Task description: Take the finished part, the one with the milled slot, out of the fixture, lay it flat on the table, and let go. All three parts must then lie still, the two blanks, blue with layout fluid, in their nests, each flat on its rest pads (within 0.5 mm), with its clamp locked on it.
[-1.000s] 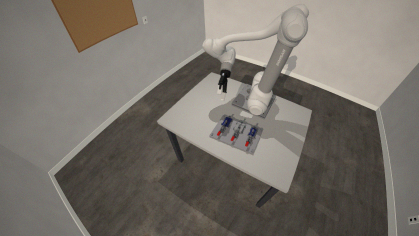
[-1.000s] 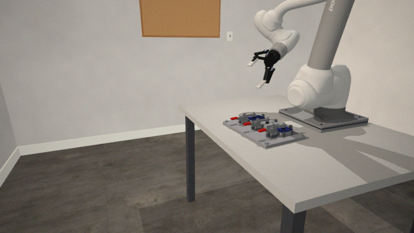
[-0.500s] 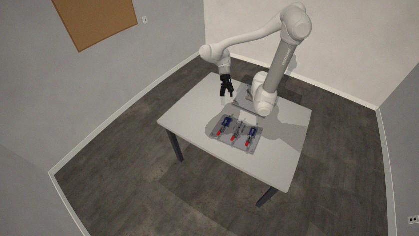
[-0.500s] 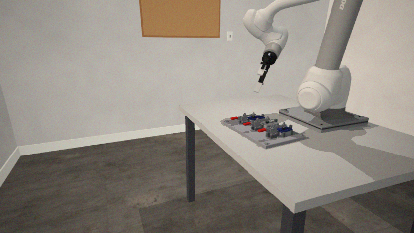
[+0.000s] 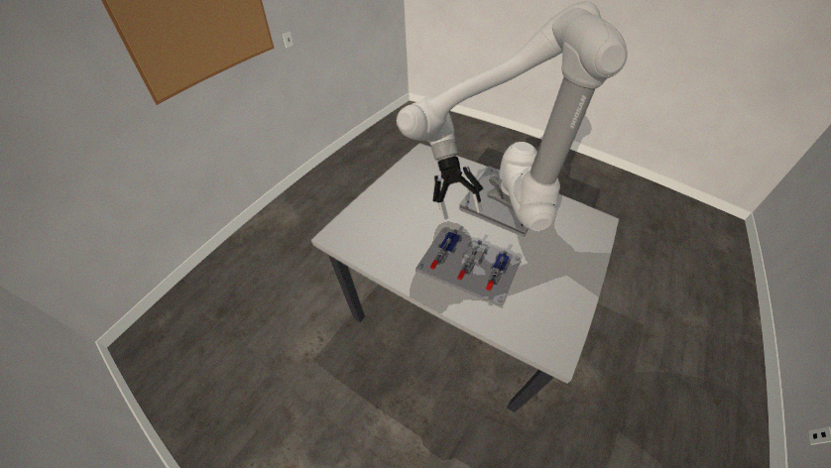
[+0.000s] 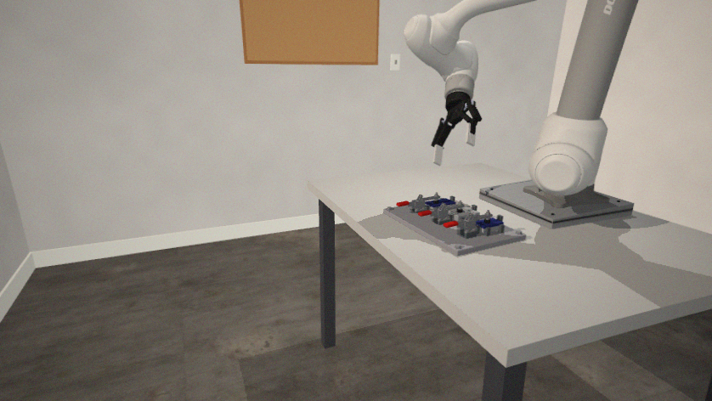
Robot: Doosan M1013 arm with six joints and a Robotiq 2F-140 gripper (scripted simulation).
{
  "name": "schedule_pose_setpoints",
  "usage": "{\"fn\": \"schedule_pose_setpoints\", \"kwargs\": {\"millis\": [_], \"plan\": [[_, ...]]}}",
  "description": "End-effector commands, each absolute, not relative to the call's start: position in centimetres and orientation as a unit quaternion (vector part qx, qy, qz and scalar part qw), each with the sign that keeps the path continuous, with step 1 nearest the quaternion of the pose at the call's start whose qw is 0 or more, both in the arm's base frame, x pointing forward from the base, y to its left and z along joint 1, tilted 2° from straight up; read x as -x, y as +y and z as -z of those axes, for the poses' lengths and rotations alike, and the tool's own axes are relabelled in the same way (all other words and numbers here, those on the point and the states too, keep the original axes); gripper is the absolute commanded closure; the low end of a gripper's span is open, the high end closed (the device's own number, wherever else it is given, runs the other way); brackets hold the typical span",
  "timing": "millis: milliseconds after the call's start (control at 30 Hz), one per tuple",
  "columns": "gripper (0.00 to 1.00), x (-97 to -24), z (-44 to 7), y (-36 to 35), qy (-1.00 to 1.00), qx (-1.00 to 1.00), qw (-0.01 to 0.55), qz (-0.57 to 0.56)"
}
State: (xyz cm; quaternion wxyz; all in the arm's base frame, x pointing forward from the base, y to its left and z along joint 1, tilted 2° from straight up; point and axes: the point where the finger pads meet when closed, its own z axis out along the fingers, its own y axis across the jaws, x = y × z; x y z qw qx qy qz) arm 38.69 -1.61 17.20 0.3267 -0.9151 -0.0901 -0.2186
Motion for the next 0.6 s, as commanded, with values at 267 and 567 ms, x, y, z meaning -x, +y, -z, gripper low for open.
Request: {"fn": "schedule_pose_setpoints", "kwargs": {"millis": [267, 567], "plan": [[0.00, -38.2, -15.7, 1.2, -0.322, 0.881, 0.283, 0.200], [0.00, -37.9, -15.0, 2.7, -0.459, 0.830, 0.258, 0.186]]}}
